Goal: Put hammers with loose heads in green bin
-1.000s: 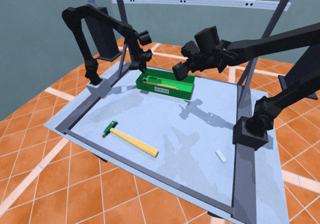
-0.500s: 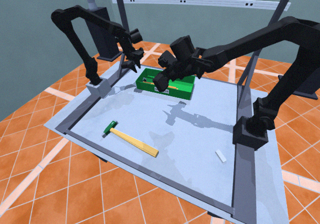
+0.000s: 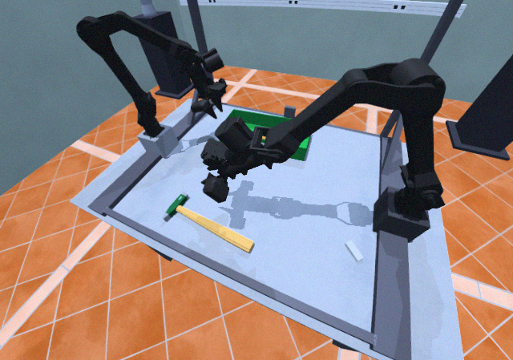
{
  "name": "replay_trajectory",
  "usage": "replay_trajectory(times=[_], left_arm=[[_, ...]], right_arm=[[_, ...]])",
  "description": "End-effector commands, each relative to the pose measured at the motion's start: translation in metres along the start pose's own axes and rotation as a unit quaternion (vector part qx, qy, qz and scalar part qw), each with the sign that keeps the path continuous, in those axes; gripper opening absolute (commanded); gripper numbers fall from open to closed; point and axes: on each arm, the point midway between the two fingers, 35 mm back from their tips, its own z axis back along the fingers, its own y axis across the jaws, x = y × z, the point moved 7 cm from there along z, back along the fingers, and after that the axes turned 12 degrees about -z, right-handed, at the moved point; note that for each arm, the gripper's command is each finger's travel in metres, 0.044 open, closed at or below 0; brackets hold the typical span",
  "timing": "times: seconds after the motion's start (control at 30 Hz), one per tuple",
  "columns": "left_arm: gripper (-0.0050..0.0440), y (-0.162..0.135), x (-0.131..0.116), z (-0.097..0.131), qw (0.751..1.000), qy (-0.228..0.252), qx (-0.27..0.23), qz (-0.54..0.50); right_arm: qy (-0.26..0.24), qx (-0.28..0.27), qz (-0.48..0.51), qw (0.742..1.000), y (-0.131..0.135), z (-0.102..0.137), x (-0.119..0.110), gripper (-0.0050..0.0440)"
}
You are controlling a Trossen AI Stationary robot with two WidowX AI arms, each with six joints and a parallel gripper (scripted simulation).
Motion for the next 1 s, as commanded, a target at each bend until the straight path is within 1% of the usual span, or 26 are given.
replay_trajectory(times=[0.0,0.57,0.6,0.97], left_arm=[[0.0240,0.0282,0.0059,-0.0336,0.999,-0.011,0.037,0.021],[0.0240,0.0270,0.0032,-0.0352,0.999,-0.008,0.035,0.019],[0.0240,0.0276,0.0075,-0.0305,0.999,-0.013,0.035,0.019],[0.0240,0.0276,0.0075,-0.0305,0.999,-0.013,0.035,0.019]], right_arm=[[-0.015,0.013,-0.004,1.000,0.0007,0.0070,0.0051,0.0240],[-0.012,0.012,-0.004,1.000,0.0020,0.0061,0.0050,0.0240],[-0.012,0.012,-0.004,1.000,0.0020,0.0061,0.0050,0.0240],[-0.012,0.012,-0.004,1.000,0.0020,0.0061,0.0050,0.0240]])
